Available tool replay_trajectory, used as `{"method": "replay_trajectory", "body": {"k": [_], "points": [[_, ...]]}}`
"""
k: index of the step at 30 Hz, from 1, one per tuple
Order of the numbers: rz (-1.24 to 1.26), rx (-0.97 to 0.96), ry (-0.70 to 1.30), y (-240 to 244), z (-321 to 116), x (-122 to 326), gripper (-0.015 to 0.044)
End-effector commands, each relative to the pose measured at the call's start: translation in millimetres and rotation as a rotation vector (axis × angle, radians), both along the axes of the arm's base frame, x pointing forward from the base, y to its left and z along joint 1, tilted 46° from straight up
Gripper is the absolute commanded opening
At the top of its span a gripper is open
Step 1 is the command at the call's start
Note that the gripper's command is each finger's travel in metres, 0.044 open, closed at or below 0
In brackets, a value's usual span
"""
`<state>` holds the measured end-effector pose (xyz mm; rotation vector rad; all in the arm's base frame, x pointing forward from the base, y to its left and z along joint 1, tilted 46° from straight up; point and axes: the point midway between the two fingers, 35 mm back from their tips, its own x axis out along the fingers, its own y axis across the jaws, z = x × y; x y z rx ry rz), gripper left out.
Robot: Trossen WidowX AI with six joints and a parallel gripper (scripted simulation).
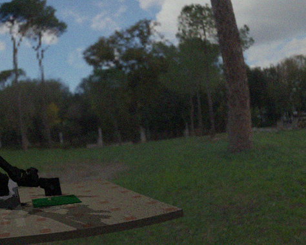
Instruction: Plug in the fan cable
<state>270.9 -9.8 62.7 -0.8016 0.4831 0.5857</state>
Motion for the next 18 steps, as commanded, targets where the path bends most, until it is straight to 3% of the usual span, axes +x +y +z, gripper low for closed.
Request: {"method": "replay_trajectory", "body": {"k": [1,18], "points": [[-0.003,0.001,-0.004,-0.6,1.5,0.4,0.0],[0.0,-0.001,0.001,-14.3,-5.4,-1.2,0.0]]}}
